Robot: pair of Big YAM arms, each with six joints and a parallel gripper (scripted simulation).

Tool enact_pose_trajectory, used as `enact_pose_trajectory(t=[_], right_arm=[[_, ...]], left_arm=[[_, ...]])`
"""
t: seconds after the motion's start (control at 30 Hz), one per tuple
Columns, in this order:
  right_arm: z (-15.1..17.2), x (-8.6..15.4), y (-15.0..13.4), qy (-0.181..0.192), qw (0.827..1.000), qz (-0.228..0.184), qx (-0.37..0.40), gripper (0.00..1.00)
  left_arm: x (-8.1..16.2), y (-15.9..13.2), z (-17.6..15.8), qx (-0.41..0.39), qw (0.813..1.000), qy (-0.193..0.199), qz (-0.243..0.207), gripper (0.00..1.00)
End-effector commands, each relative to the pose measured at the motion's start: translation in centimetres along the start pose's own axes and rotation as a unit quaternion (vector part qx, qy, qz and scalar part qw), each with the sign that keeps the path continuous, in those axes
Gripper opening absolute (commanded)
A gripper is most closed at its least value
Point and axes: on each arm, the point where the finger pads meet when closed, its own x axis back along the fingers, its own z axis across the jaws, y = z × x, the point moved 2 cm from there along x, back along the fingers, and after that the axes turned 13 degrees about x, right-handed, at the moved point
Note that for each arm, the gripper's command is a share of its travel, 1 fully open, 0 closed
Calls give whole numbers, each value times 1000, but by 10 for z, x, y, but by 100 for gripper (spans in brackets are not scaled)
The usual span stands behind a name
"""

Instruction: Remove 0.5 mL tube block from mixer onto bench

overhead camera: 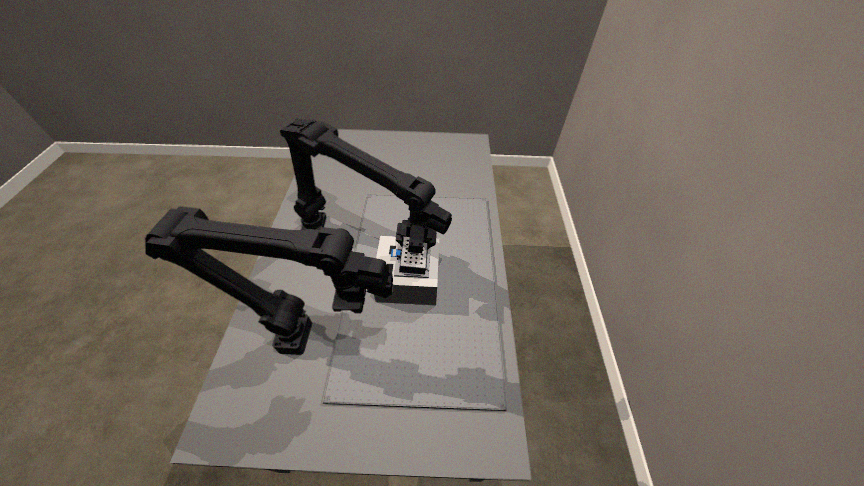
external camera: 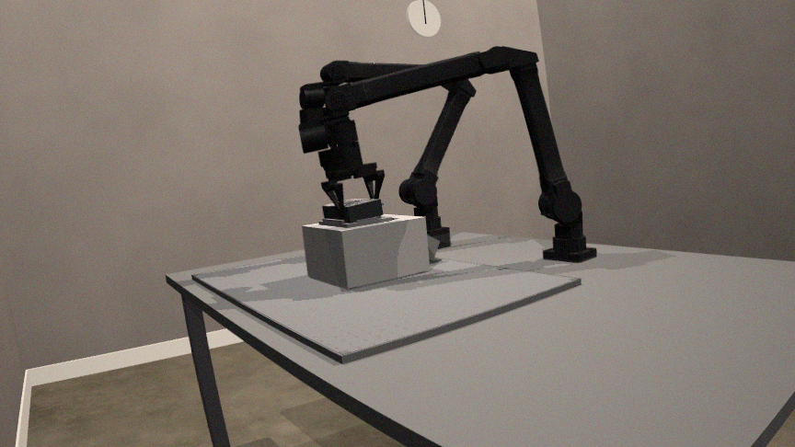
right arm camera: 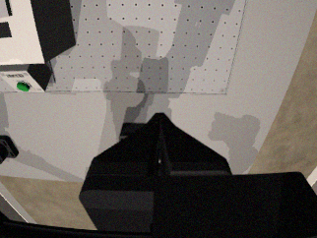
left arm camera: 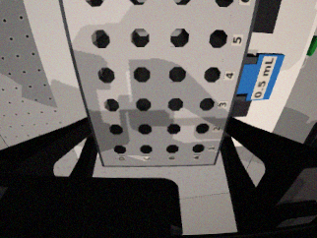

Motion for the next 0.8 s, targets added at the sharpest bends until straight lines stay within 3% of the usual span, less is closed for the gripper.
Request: enact_pose_trajectory(t=[0.0,0.77], right_arm=[[-5,17,9,-8,1000,-17,-5,0],[-6,22,12,-10,1000,-24,-5,0]], left_arm=[[32,17,-3,-17,1000,14,-19,0],[32,18,-4,-18,1000,14,-20,0]])
